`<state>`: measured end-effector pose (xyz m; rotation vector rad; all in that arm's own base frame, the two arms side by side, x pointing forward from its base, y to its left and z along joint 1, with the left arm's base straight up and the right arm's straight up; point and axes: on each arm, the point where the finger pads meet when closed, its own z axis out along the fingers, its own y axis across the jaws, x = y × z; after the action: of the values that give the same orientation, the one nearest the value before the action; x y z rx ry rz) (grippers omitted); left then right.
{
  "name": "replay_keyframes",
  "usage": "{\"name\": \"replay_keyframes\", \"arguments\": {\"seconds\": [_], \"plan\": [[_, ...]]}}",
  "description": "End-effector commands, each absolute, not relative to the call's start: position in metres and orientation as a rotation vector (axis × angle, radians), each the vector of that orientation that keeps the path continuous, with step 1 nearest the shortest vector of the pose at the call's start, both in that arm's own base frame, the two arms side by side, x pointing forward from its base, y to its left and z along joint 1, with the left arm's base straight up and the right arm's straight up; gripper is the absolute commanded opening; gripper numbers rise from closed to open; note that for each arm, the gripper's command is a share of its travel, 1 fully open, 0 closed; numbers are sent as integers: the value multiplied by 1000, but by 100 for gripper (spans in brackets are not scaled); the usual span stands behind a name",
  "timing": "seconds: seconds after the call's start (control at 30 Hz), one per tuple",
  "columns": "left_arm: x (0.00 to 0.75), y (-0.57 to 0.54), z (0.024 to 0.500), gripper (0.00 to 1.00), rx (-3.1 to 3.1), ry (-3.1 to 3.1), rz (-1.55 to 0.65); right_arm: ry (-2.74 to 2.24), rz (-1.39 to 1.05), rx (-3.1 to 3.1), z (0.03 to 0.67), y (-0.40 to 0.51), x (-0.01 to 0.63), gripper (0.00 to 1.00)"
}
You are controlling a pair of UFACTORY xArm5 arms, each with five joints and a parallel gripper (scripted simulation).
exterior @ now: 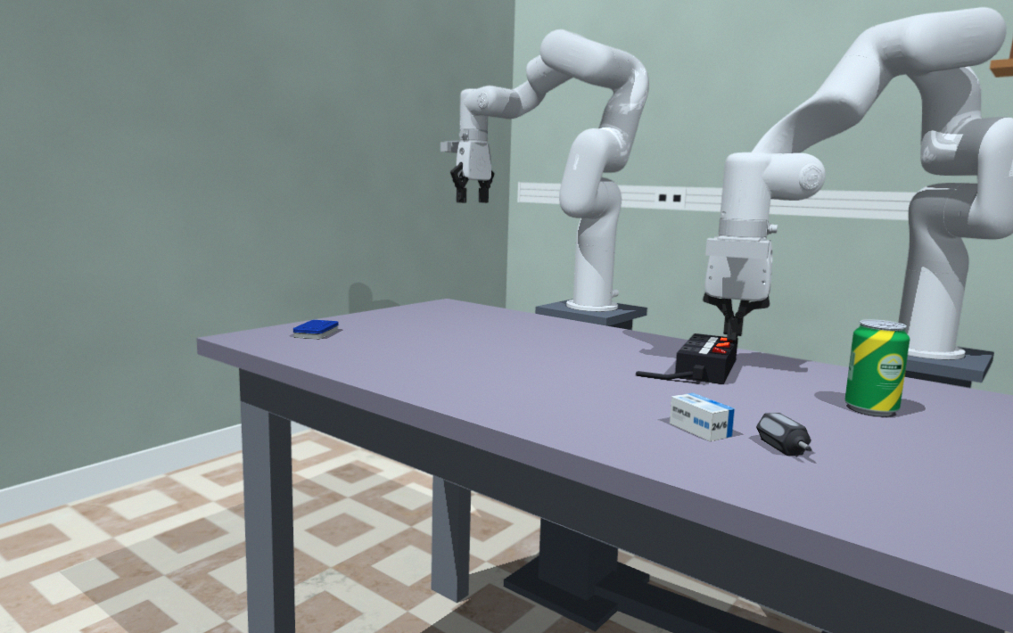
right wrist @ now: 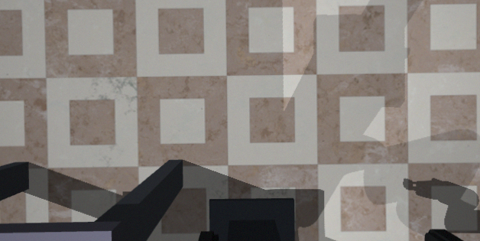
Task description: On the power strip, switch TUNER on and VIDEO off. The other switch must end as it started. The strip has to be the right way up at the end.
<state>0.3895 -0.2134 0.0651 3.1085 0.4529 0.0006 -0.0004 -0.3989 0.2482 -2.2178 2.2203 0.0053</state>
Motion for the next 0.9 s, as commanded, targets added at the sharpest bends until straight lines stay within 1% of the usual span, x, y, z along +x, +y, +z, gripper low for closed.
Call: {"name": "replay_keyframes", "arguments": {"seconds": [0.0, 0.57, 0.87], "plan": [[390, -214, 66, 0, 3106, 453, 5, 2223, 0, -2220, 250, -400, 0, 100], [390, -214, 68, 0, 3106, 453, 5, 2223, 0, -2220, 250, -400, 0, 100], [390, -214, 91, 0, 3106, 453, 5, 2223, 0, -2220, 250, -400, 0, 100]]}}
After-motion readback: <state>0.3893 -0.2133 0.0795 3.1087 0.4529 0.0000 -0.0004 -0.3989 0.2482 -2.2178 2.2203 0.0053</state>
